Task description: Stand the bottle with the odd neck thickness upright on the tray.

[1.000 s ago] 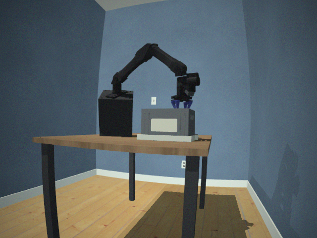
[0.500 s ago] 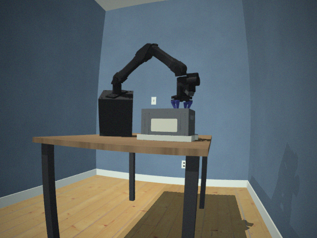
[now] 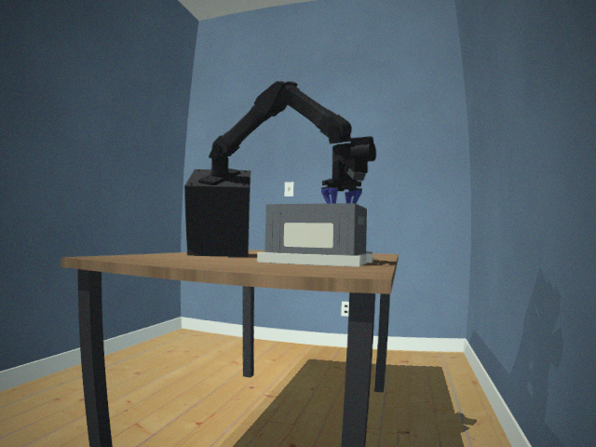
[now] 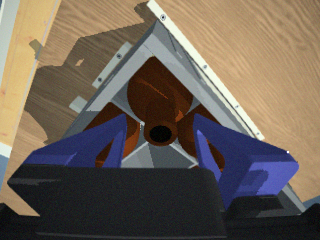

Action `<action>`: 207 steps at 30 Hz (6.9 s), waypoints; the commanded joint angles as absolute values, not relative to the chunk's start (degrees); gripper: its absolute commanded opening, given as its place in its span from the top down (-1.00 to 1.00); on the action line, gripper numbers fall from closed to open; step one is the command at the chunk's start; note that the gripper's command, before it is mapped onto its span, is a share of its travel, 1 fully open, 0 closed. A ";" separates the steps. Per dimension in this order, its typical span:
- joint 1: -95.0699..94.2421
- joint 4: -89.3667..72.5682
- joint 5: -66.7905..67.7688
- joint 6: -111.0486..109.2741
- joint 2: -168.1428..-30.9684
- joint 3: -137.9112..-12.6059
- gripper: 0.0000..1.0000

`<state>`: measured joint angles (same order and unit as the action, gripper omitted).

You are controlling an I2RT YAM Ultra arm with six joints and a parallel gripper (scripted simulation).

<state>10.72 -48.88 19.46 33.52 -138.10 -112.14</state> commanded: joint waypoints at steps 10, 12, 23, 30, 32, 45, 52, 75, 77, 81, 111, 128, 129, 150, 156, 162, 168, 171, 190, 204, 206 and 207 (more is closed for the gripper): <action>10.52 -48.36 19.72 33.20 -137.78 -113.32 1.00; 10.52 -48.36 19.72 33.20 -137.78 -113.32 1.00; 10.52 -48.36 19.72 33.20 -137.78 -113.32 1.00; 10.52 -48.36 19.72 33.20 -137.78 -113.32 1.00; 10.52 -48.36 19.72 33.20 -137.78 -113.32 1.00; 10.52 -48.36 19.72 33.20 -137.78 -113.32 1.00; 10.52 -48.36 19.72 33.20 -137.78 -113.32 1.00; 10.52 -48.36 19.72 33.20 -137.78 -113.32 1.00; 10.52 -48.36 19.72 33.20 -137.78 -113.32 1.00; 10.52 -48.36 19.72 33.20 -137.78 -113.32 -0.21; 10.52 -48.36 19.72 33.20 -137.78 -113.32 -0.21; 9.34 -51.42 19.97 34.37 -134.66 -113.69 -0.21; 9.34 -51.42 19.97 34.37 -134.66 -113.69 -0.21; 7.11 -59.93 20.55 36.64 -129.90 -116.72 -0.21; 6.78 -61.28 20.62 36.99 -129.37 -117.40 -0.21; 6.71 -61.63 20.64 37.08 -129.29 -117.61 -0.21; 6.70 -61.66 20.65 37.09 -129.29 -117.62 -0.21; 6.70 -61.66 20.64 37.09 -129.29 -117.62 -0.21; 6.70 -61.67 20.65 36.91 -129.28 -117.62 1.00; 6.70 -61.67 20.65 36.91 -129.28 -117.62 1.00; 6.70 -61.67 20.65 36.91 -129.28 -117.62 1.00; 6.70 -61.67 20.65 36.91 -129.28 -117.62 1.00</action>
